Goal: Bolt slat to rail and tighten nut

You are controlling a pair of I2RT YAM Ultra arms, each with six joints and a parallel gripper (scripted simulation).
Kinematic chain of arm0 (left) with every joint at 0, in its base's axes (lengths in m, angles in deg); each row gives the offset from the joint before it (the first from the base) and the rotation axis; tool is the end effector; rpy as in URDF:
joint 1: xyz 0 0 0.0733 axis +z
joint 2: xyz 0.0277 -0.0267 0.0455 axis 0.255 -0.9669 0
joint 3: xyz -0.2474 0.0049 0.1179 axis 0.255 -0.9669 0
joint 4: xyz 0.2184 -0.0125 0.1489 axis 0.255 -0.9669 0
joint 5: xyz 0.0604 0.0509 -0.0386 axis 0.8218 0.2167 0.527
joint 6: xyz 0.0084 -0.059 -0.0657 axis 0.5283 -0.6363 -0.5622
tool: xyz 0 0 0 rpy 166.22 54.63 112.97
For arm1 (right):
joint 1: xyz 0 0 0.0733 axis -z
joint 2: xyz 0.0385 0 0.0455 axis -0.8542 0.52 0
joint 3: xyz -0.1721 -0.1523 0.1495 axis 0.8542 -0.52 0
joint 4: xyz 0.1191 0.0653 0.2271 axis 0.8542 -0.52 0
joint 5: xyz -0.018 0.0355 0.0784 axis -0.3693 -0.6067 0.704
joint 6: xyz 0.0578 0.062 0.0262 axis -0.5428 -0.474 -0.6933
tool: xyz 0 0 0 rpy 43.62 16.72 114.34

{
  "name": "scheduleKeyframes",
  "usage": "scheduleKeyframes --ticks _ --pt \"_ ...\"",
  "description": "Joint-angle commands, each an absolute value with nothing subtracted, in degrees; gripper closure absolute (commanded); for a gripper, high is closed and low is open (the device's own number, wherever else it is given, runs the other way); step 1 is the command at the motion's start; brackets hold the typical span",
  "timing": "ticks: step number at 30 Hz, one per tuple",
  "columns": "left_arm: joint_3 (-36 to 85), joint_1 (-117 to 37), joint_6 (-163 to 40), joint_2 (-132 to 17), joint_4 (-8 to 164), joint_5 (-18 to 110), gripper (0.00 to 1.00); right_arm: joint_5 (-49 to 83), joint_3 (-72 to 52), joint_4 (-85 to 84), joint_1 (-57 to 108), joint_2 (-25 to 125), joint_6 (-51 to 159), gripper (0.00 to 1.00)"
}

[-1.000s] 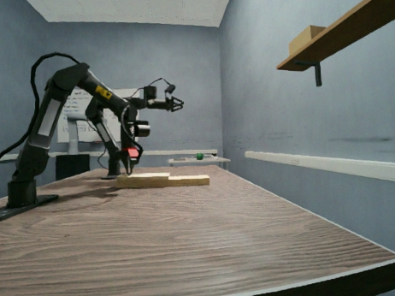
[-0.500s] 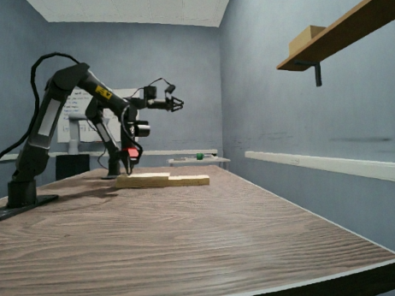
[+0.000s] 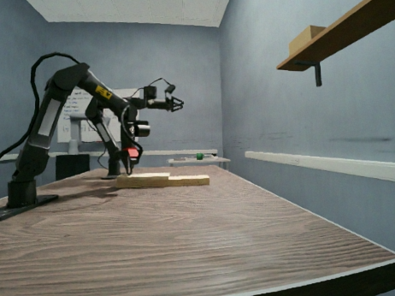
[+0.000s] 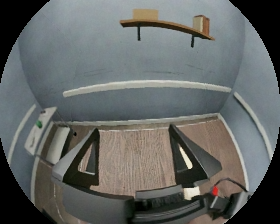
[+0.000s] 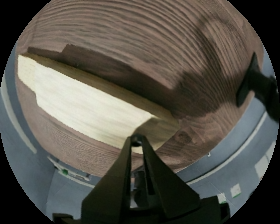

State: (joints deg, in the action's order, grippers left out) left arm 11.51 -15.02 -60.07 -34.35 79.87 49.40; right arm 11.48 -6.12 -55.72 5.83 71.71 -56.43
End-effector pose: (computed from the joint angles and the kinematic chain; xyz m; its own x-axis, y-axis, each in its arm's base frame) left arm 0.2888 0.0008 0.4037 -0.0204 -0.0010 -0.9998 -0.0100 0.9999 -0.0008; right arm 0.2082 0.2739 0.1577 -0.5339 0.8455 -0.0068 0.8449 0.5338 0.0345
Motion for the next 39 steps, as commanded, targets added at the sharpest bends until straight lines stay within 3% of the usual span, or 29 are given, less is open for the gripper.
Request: scheduleKeyframes --ticks 1,39 --pt "11.91 -14.79 -60.00 -33.51 80.51 48.61 0.00 12.52 -6.65 -56.40 5.52 71.58 -56.80 0.88" --pt "11.91 -14.79 -60.00 -33.51 80.51 48.61 0.00 12.52 -5.96 -57.32 5.52 71.34 -56.78 0.88"
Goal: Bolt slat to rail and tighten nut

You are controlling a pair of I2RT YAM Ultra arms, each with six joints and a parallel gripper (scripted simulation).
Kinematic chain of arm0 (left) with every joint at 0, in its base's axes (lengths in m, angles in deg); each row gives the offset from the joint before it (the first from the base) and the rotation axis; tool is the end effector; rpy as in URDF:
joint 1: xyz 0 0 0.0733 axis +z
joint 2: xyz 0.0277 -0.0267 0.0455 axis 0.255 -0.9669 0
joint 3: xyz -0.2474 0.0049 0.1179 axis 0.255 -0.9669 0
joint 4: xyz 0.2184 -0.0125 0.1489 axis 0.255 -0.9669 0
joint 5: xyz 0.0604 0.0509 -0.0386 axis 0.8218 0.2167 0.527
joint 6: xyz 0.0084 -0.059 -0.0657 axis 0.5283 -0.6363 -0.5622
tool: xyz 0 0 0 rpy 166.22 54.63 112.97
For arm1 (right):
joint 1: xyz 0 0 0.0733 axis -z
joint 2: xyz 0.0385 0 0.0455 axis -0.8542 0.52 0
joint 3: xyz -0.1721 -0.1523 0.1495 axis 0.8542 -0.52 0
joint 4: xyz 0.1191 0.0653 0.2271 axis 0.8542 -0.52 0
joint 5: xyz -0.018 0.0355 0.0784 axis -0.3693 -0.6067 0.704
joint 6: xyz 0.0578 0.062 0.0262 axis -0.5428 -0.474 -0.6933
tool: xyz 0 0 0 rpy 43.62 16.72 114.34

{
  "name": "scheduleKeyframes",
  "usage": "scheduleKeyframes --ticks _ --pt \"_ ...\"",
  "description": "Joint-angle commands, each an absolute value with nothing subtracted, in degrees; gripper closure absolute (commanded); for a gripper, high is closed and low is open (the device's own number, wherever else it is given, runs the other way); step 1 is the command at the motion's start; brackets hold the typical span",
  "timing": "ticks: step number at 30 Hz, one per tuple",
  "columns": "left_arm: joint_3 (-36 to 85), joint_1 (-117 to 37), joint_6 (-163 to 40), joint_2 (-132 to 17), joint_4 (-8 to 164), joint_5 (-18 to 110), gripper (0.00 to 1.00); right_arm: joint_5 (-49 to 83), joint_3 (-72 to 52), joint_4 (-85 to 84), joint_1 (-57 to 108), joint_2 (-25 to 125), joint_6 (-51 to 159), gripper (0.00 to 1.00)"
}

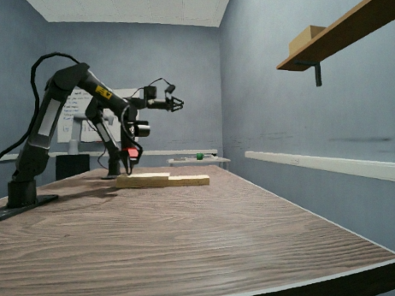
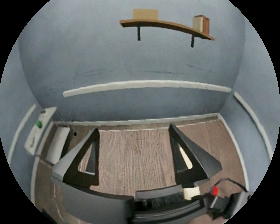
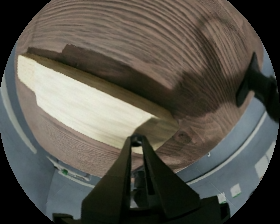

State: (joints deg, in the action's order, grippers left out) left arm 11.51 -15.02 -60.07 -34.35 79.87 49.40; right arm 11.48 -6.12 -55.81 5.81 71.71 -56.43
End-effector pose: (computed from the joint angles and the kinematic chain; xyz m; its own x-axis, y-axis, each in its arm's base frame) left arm 0.2888 0.0008 0.4037 -0.0204 -0.0010 -0.9998 -0.0100 0.9999 -0.0008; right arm 0.2080 0.2738 0.1577 -0.5342 0.8453 -0.0074 0.8448 0.5341 0.0330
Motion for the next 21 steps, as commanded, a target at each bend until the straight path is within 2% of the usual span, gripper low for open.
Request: scheduleKeyframes --ticks 1,21 --pt "11.91 -14.79 -60.00 -33.51 80.51 48.61 0.00 12.52 -5.94 -57.35 5.52 71.33 -56.78 0.88" --pt "11.91 -14.79 -60.00 -33.51 80.51 48.61 0.00 12.52 -5.58 -57.84 5.52 71.19 -56.75 0.88"
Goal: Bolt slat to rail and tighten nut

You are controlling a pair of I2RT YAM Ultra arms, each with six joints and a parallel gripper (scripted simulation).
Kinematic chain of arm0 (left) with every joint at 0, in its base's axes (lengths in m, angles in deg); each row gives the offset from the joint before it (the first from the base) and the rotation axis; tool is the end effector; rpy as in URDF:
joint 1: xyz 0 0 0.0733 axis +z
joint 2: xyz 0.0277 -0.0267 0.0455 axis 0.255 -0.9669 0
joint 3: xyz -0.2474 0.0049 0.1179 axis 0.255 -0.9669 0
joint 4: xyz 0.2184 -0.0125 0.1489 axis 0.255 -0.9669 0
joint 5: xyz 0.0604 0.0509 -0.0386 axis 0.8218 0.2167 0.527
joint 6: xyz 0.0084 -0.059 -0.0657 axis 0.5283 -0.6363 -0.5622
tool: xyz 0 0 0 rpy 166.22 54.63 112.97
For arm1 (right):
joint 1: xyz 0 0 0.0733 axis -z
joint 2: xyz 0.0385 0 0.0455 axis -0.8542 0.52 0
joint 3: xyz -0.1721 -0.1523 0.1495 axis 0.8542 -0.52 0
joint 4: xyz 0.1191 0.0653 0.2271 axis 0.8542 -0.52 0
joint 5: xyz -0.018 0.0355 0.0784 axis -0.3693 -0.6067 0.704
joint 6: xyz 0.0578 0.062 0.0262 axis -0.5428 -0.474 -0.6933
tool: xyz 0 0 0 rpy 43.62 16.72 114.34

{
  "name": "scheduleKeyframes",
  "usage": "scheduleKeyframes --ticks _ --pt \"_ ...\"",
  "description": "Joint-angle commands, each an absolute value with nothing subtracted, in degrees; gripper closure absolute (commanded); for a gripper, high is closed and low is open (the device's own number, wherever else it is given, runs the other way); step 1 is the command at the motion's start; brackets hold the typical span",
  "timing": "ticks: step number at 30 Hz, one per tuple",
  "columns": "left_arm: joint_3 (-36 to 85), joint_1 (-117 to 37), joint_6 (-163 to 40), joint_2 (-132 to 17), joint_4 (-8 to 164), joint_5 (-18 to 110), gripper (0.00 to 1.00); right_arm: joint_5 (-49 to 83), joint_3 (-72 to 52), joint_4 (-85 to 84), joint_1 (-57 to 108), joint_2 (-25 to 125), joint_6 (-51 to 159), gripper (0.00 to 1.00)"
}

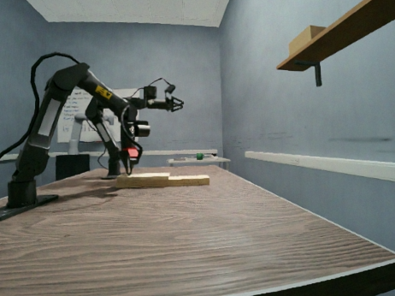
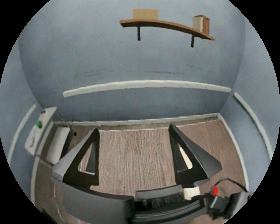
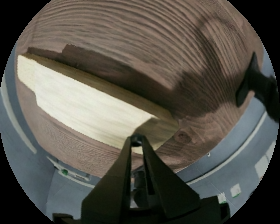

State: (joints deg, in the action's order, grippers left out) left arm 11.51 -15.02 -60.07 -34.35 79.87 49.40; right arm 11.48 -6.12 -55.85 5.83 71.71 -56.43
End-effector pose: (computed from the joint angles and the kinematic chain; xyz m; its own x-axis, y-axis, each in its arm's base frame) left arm 0.2888 0.0008 0.4037 -0.0204 -0.0010 -0.9998 -0.0100 0.9999 -0.0008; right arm 0.2080 0.2737 0.1577 -0.5339 0.8455 -0.0076 0.8450 0.5338 0.0323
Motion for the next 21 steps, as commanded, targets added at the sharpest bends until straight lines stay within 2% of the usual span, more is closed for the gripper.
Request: scheduleKeyframes --ticks 1,21 --pt "11.91 -14.79 -60.00 -33.51 80.51 48.61 0.00 12.52 -5.56 -57.87 5.52 71.18 -56.75 0.88" --pt "11.91 -14.79 -60.00 -33.51 80.51 48.61 0.00 12.52 -5.20 -58.36 5.52 71.03 -56.74 0.88"
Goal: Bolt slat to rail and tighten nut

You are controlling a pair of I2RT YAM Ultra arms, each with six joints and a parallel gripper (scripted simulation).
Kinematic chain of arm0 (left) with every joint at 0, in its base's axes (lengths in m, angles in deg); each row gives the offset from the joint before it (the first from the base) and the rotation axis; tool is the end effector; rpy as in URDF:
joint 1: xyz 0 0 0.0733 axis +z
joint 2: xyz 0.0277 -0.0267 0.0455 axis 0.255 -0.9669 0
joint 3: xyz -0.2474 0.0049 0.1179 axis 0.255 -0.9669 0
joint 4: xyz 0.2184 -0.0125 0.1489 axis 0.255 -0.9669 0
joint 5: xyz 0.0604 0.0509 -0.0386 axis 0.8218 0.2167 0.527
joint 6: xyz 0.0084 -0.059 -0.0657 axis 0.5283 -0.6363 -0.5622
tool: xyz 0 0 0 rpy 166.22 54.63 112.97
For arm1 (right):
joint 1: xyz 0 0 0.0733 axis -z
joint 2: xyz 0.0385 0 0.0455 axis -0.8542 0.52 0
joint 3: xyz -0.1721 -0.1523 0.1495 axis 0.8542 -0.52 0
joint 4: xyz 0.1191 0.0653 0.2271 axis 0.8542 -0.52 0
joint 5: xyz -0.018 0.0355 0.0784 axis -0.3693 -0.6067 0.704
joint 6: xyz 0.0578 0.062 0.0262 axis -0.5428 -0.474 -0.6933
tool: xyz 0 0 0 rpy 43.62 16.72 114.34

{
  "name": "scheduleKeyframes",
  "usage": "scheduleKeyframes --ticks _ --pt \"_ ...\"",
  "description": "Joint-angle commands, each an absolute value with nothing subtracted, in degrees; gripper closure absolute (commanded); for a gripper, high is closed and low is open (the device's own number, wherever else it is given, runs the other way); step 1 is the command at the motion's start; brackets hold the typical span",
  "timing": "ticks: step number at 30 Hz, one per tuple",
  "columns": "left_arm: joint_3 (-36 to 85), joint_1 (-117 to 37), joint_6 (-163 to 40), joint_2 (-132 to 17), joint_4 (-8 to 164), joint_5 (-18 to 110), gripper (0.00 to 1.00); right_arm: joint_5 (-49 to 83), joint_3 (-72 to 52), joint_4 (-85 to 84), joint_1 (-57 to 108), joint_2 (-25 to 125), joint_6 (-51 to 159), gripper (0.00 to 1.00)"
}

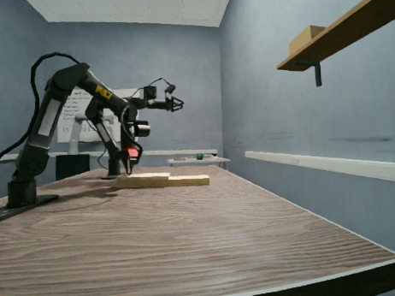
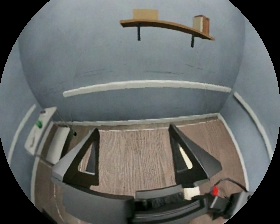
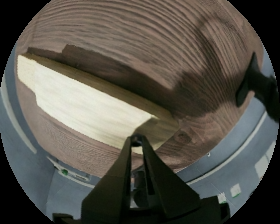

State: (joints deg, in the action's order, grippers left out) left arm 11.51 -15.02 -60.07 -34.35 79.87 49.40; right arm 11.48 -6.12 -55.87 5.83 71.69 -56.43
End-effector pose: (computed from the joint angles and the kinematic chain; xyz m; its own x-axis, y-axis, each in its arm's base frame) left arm 0.2888 0.0008 0.4037 -0.0204 -0.0010 -0.9998 -0.0100 0.9999 -0.0008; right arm 0.2080 0.2736 0.1578 -0.5339 0.8455 -0.0076 0.8450 0.5338 0.0323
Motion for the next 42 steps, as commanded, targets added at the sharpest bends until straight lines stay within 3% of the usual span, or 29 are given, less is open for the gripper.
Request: scheduleKeyframes --ticks 1,42 --pt "11.91 -14.79 -60.00 -33.51 80.51 48.61 0.00 12.52 -5.18 -58.39 5.52 71.03 -56.73 0.88" --pt "11.91 -14.79 -60.00 -33.51 80.51 48.61 0.00 12.52 -4.50 -59.31 5.52 70.73 -56.71 0.88"
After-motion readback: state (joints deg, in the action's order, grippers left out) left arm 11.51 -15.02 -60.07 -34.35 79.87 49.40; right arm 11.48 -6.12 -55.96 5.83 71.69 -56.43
